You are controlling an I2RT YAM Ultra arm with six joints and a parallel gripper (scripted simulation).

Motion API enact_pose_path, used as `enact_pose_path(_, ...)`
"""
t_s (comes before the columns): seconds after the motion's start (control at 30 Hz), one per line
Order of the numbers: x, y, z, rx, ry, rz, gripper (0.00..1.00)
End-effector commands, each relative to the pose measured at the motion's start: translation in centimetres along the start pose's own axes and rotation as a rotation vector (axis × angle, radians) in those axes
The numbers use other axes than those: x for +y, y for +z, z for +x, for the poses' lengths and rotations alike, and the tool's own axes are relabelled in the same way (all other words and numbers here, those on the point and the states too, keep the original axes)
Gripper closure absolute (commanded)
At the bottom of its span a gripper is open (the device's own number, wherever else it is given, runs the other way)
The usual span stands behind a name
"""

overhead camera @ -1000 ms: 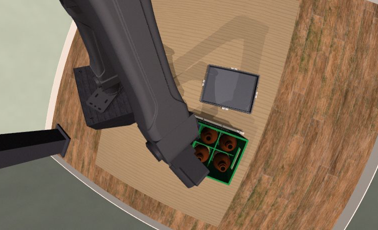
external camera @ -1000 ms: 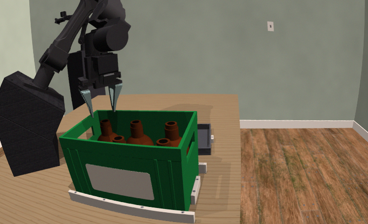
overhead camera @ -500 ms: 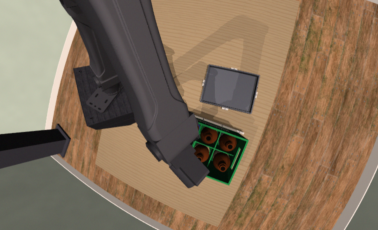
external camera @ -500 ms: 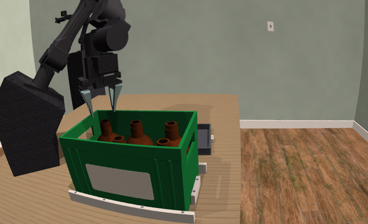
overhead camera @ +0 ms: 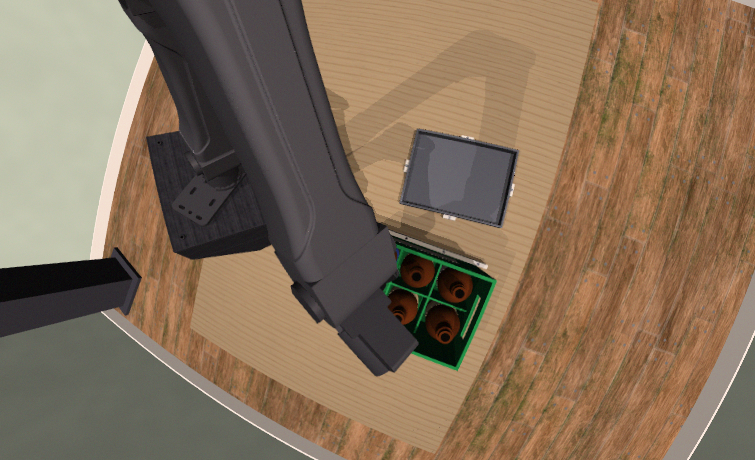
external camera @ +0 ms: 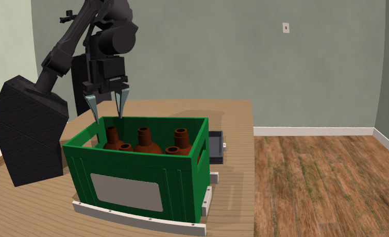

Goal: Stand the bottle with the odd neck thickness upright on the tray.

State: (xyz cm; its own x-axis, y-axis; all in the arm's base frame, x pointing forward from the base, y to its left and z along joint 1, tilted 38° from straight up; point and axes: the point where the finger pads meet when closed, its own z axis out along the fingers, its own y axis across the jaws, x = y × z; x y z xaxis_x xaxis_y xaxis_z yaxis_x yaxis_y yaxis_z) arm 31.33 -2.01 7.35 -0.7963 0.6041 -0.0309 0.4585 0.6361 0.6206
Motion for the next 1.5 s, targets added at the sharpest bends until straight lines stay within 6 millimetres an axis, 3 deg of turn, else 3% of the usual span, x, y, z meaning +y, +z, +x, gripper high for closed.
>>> enact_pose_path(0.0, -0.1, -0.5, -1.2, -0.019, 0.006, 0.003, 0.39)
enact_pose_path(0.73, 0.0, -0.4, -1.5, -0.032, 0.000, 0.000, 0.39)
enact_pose_path(0.93, 0.3, 0.2, -1.2, -0.021, -0.008, 0.001, 0.39)
enact_pose_path(1.1, -0.6, 1.2, 0.0, 0.007, 0.017, 0.011, 0.39)
enact_pose_path(1.3, -0.7, 1.1, -0.3, -0.011, 0.021, 0.008, 0.39)
enact_pose_path(1.47, -0.6, 2.2, 0.1, 0.010, 0.013, 0.011, 0.39)
